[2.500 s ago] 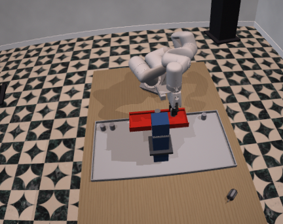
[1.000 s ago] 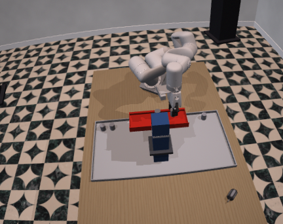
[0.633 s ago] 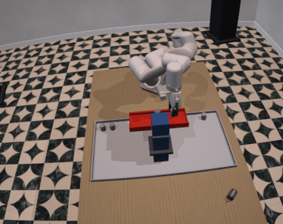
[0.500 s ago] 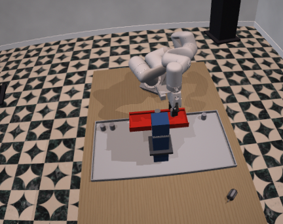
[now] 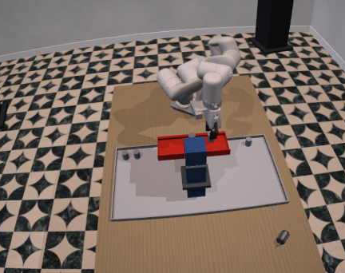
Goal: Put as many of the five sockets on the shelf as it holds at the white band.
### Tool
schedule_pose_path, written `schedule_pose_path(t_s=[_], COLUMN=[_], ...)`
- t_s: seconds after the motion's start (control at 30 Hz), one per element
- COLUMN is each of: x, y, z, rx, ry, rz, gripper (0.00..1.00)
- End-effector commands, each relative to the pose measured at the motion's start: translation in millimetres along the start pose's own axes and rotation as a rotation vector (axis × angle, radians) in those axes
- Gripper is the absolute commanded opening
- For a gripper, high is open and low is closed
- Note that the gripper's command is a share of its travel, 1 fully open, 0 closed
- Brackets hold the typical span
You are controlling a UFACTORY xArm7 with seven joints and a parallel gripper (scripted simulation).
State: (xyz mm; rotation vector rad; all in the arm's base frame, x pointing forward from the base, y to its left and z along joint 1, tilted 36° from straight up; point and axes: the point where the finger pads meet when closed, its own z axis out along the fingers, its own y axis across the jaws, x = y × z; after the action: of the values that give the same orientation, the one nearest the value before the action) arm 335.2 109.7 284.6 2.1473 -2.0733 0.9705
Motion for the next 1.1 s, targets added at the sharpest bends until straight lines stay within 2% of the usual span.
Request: schedule_pose_path(t_s=[0.0, 0.1, 0.6, 1.07], x=[0, 0, 0, 0], y=[0, 0, 0, 0], z=[-12, -14, -57, -67], rx=[0.003, 0.003, 0.003, 0.003], ry=[-0.002, -0.002, -0.002, -0.002], rz=[-0.001, -0.001, -0.001, -0.001], gripper=[0.52, 0.52, 0.52, 0.52])
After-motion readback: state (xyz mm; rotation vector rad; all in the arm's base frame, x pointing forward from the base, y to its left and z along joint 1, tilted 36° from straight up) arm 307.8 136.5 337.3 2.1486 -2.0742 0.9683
